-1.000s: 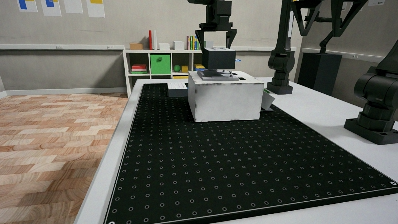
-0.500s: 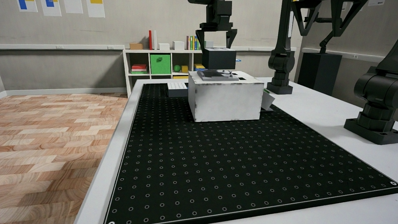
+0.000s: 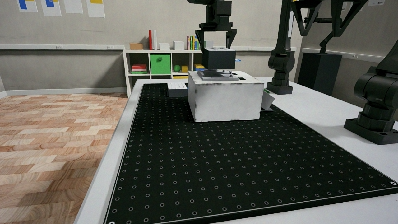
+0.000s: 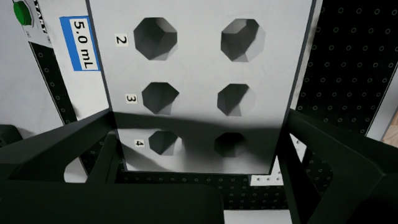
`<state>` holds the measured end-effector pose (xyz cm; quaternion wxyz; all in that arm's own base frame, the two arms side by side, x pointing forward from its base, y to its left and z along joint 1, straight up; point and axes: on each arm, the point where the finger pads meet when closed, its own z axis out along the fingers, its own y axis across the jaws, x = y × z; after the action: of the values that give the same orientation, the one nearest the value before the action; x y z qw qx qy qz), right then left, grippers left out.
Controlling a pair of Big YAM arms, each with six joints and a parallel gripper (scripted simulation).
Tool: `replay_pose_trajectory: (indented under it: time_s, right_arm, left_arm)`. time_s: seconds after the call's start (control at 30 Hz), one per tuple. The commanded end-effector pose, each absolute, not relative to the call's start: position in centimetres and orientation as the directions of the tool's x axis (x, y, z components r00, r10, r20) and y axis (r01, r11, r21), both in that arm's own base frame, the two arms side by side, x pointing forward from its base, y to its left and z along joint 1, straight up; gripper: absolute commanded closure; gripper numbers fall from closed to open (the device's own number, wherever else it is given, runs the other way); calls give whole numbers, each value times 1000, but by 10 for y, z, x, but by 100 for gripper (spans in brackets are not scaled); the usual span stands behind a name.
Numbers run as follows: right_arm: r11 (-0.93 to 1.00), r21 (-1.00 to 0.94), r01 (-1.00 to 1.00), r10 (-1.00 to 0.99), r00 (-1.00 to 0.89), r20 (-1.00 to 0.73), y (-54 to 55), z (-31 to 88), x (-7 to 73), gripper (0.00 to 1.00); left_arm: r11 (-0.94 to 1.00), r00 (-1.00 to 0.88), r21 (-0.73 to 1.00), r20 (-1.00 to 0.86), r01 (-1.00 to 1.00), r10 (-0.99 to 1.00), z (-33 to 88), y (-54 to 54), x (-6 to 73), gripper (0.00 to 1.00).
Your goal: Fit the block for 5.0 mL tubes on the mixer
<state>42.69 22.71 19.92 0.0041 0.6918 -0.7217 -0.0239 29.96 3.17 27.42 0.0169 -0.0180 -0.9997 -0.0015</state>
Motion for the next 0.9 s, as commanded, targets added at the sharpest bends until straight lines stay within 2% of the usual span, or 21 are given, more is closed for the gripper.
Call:
replay_pose_trajectory:
  time_s: [0.0,0.87]
  right_arm:
    - [34,-96,-995,-994,-23,-111,246,263,447,100]
    - [44,-95,-994,-993,-33,-111,243,262,450,100]
  left_arm:
    - [1000,-1000,7,8,29,29,283,30,306,0]
    - [1000,-1000,7,10,30,29,282,31,306,0]
